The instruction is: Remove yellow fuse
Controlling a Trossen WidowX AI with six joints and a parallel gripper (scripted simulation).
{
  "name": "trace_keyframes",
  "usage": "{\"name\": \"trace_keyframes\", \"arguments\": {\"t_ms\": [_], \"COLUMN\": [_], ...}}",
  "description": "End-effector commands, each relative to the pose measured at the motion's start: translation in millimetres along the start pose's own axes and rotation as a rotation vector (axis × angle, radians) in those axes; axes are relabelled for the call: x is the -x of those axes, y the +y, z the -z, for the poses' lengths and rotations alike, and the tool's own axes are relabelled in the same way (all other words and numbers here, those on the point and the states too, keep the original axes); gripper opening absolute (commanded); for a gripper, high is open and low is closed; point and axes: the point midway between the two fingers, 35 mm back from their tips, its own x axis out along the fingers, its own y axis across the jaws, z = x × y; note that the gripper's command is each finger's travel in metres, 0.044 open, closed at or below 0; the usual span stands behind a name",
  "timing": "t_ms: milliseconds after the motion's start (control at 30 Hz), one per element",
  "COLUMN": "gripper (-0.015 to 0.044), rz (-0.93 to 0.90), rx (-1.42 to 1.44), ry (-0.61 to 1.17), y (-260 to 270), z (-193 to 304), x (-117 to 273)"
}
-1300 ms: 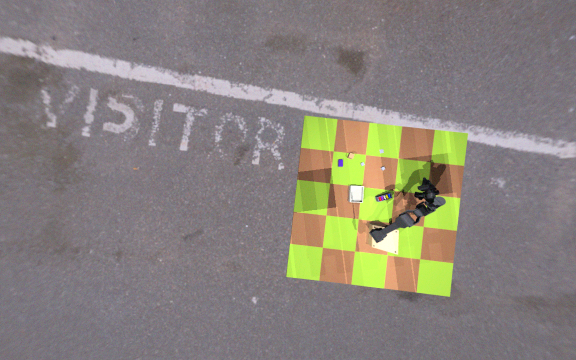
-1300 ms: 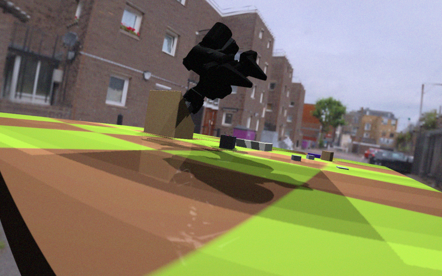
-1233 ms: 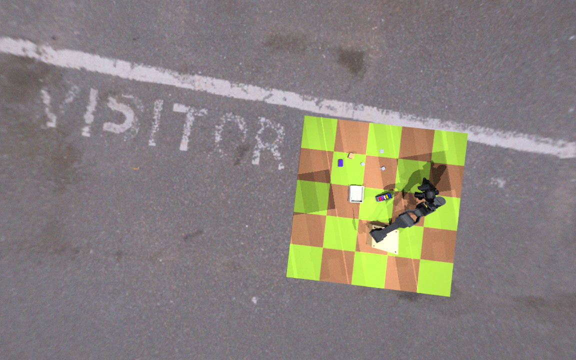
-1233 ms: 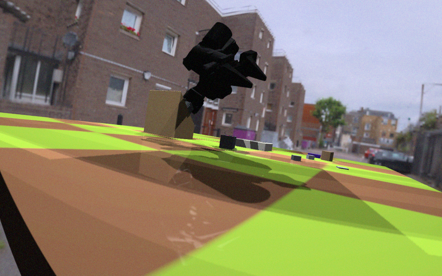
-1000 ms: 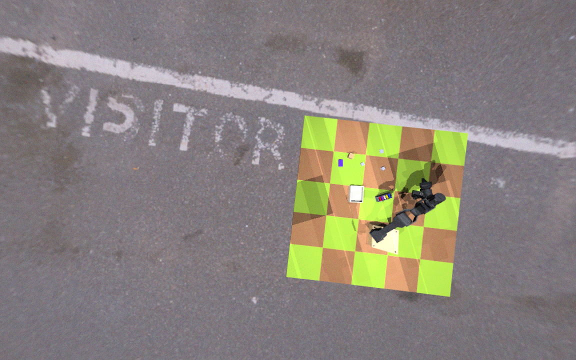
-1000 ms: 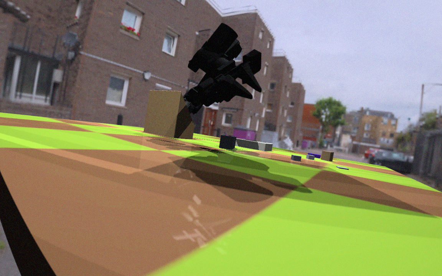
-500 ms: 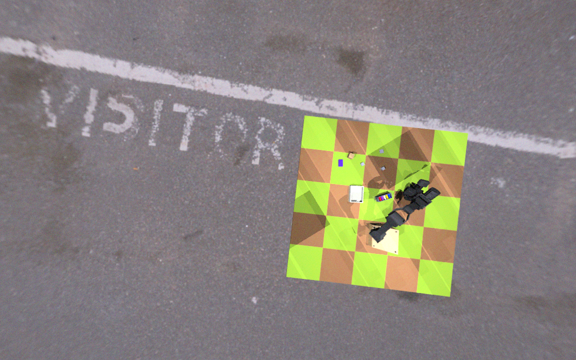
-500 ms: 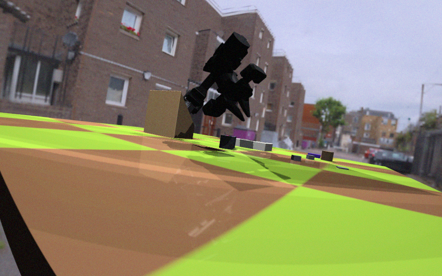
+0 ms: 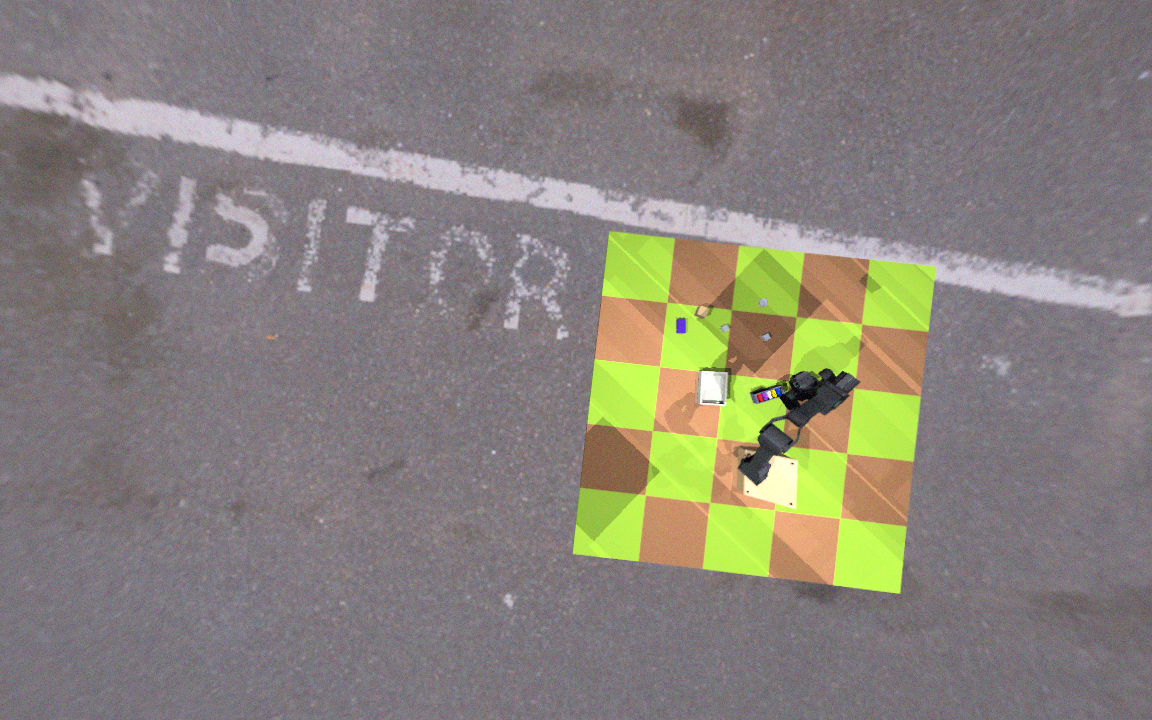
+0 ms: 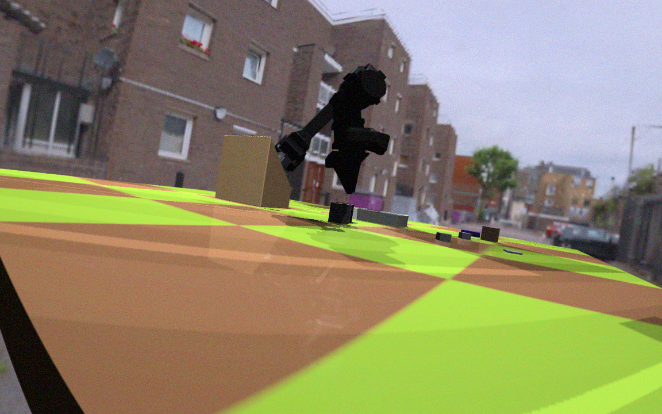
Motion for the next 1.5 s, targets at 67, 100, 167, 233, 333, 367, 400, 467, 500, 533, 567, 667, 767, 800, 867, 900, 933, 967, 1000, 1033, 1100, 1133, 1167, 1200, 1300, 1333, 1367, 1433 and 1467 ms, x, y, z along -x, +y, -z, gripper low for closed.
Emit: {"name": "trace_keyframes", "arguments": {"t_ms": [67, 100, 167, 233, 333, 367, 400, 467, 500, 533, 567, 667, 767, 800, 867, 900, 933, 967, 1000, 1033, 1100, 1133, 1167, 1200, 1300, 1333, 1367, 1433, 1467], "gripper": [0.0068, 0.0068, 0.0068, 0.0068, 0.0068, 0.0068, 0.0068, 0.0068, 0.0068, 0.0068, 0.0068, 0.0068, 0.0068, 0.0068, 0.0068, 0.0068, 0.0068, 0.0068, 0.0068, 0.0068, 0.0068, 0.0068, 0.0068, 0.0068, 0.0068, 0.0068, 0.0068, 0.0068, 0.0068], "rz": [-0.177, -0.177, -0.177, -0.177, -0.177, -0.177, -0.177, -0.177, -0.177, -0.177, -0.177, -0.177, -0.177, -0.177, -0.177, -0.177, -0.177, -0.177, -0.177, -0.177, -0.177, -0.177, -0.177, -0.177, -0.177, -0.177, -0.178, -0.178, -0.178], "rx": [-0.337, -0.337, -0.337, -0.337, -0.337, -0.337, -0.337, -0.337, -0.337, -0.337, -0.337, -0.337, -0.337, -0.337, -0.337, -0.337, -0.337, -0.337, -0.337, -0.337, -0.337, -0.337, -0.337, -0.337, -0.337, -0.337, -0.337, -0.337, -0.337], "ry": [0.178, 0.178, 0.178, 0.178, 0.178, 0.178, 0.178, 0.178, 0.178, 0.178, 0.178, 0.178, 0.178, 0.177, 0.177, 0.177, 0.177, 0.177, 0.177, 0.177, 0.177, 0.177, 0.177, 0.177, 0.177, 0.177, 0.177, 0.177, 0.177], "y": [67.6, 68.9, 68.9, 68.9, 68.9, 68.4, 68.4, 68.4, 68.5, 68.6, 68.7, 69.2, 69.8, 69.9, 70.3, 70.4, 70.6, 70.8, 70.9, 71.1, 71.5, 71.7, 71.8, 72.0, 72.6, 72.8, 73.0, 73.4, 73.7], "z": [-13.0, -12.6, -12.6, -12.6, -12.6, -12.7, -12.7, -12.7, -12.6, -12.5, -12.4, -12.1, -11.7, -11.6, -11.3, -11.2, -11.1, -11.0, -10.9, -10.8, -10.6, -10.4, -10.3, -10.2, -9.8, -9.7, -9.5, -9.2, -9.1], "x": [23.0, 23.3, 23.3, 23.3, 23.3, 23.3, 23.3, 22.8, 22.3, 21.7, 20.9, 18.1, 15.2, 14.2, 12.3, 11.3, 10.3, 9.4, 8.4, 7.5, 5.5, 4.6, 3.6, 2.7, -0.1, -1.1, -2.0, -3.9, -4.8]}}
